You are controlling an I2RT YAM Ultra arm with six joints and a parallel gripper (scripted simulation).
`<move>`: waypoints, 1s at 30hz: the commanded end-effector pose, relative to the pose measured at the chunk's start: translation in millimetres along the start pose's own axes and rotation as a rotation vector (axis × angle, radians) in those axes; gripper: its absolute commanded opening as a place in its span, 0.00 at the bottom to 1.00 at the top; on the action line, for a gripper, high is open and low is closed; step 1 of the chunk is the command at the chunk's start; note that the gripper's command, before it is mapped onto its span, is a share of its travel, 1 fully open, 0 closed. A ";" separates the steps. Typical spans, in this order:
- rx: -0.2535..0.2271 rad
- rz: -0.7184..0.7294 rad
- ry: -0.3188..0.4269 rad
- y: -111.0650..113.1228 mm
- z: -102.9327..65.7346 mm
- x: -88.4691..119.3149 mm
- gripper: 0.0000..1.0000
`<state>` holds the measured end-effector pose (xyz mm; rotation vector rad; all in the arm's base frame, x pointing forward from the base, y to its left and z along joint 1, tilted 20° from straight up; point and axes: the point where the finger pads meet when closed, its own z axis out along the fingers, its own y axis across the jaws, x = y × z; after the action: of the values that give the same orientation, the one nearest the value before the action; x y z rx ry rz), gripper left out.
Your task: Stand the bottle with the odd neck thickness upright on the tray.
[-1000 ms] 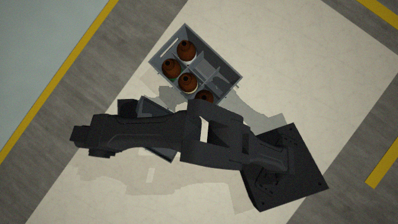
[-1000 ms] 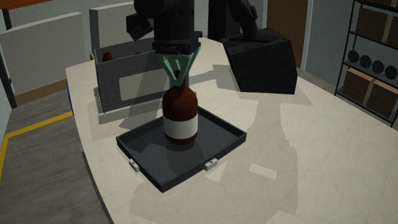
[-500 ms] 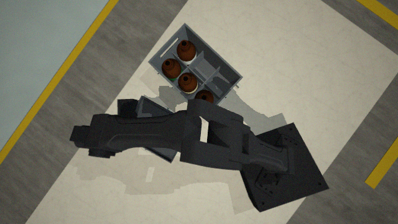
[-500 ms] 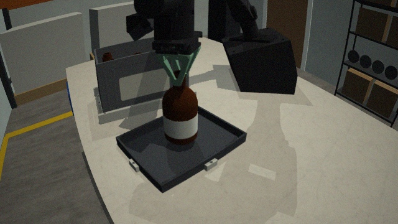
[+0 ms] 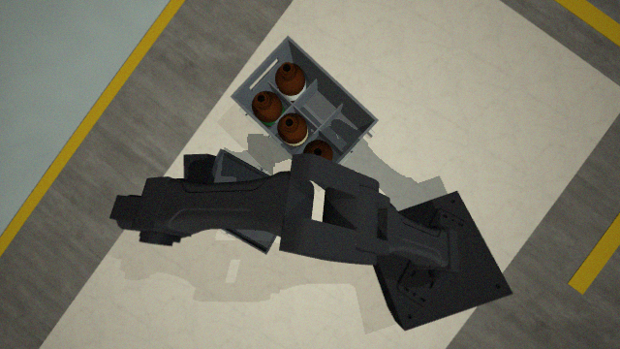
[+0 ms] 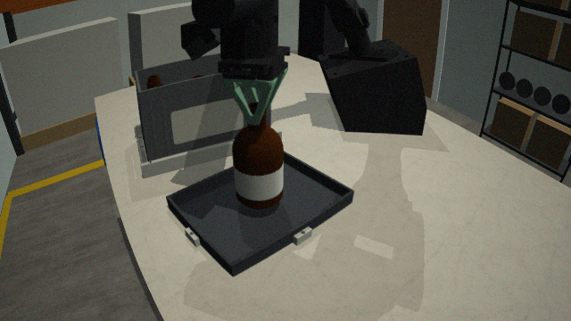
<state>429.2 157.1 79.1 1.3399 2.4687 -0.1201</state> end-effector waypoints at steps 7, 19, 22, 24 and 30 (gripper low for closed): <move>-0.067 0.004 -0.018 8.6 -28.1 -7.2 0.00; -0.050 0.000 -0.017 3.8 -11.6 -5.2 0.00; -0.055 0.005 -0.018 5.4 -13.7 -7.9 0.00; -0.080 0.011 -0.020 12.5 -19.6 -8.8 0.00; -0.052 0.004 -0.017 4.5 -8.8 -7.1 0.00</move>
<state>434.0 154.1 74.8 1.3390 2.4604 -0.1042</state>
